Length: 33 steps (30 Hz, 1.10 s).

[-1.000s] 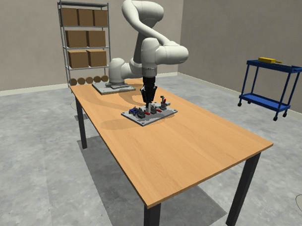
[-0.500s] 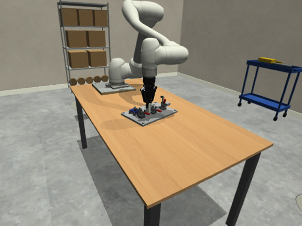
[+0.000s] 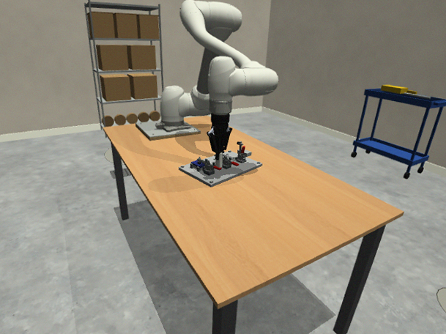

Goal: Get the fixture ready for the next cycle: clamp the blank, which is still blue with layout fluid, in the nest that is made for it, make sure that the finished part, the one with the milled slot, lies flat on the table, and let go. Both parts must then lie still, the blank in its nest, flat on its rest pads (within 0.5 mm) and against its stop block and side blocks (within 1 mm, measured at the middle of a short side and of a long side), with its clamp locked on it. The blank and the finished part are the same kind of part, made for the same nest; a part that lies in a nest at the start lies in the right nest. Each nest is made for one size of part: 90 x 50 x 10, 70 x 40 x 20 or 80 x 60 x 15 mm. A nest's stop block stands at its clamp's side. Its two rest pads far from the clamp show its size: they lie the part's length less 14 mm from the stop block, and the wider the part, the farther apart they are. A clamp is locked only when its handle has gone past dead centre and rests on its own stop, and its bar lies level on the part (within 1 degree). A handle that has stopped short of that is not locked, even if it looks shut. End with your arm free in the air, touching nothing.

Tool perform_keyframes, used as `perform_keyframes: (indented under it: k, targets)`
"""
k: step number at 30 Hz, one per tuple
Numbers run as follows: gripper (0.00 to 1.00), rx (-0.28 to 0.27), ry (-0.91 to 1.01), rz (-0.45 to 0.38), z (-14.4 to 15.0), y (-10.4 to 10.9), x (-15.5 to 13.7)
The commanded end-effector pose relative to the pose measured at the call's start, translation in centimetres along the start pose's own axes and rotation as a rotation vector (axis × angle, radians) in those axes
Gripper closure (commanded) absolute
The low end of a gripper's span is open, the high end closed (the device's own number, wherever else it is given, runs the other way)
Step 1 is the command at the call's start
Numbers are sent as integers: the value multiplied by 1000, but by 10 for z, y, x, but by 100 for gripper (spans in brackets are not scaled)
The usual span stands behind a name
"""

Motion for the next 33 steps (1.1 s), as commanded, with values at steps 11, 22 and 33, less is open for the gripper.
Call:
perform_keyframes:
  k: [11,22,33]
  targets:
    - [100,4,-4,-4,0,-7,-1]
    - [100,4,-4,-4,0,-9,-1]
    - [100,4,-4,-4,0,-9,-1]
Point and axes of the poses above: the point where the finger pads meet when closed, its own y axis back along the fingers, its own z axis across the jaws, x = y × z, the point moved 8 cm from there along y, back along the fingers, and after that the axes turned 13 degrees about -y, right-handed, at the moved point
